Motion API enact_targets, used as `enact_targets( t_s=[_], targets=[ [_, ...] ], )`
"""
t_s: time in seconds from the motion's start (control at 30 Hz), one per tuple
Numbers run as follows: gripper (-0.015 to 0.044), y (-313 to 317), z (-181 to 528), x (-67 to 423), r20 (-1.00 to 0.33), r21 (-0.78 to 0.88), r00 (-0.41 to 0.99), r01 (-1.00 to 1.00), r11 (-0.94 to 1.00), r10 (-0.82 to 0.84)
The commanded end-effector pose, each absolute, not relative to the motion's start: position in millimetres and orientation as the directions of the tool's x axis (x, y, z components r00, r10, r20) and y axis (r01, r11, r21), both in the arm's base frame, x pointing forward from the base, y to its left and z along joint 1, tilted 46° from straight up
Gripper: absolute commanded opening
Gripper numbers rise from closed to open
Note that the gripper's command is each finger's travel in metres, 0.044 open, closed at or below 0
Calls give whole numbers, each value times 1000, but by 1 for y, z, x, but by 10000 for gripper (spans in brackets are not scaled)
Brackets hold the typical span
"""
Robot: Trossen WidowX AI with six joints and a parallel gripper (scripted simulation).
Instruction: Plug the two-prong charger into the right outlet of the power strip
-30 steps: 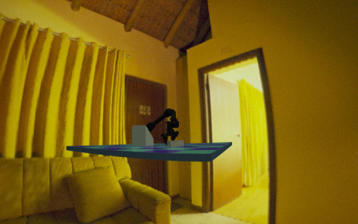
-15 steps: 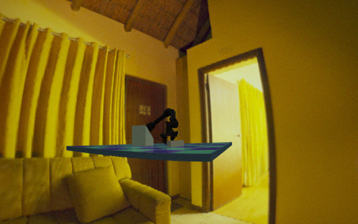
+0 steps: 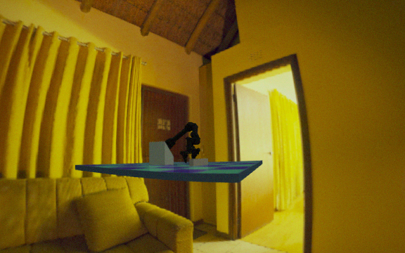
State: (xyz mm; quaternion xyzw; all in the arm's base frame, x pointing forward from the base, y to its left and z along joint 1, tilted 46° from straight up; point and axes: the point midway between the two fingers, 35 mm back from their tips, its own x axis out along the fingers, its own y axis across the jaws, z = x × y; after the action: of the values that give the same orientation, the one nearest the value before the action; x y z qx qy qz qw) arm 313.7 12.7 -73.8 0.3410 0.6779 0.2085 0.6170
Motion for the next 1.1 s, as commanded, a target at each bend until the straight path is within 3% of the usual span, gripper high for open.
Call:
enact_targets(
  t_s=[0.0,1.07],
  targets=[
    [440,13,-74,308,-697,701,-9,202,684,717],
    [440,18,-70,281,-695,703,3,207,680,719]
  ],
)
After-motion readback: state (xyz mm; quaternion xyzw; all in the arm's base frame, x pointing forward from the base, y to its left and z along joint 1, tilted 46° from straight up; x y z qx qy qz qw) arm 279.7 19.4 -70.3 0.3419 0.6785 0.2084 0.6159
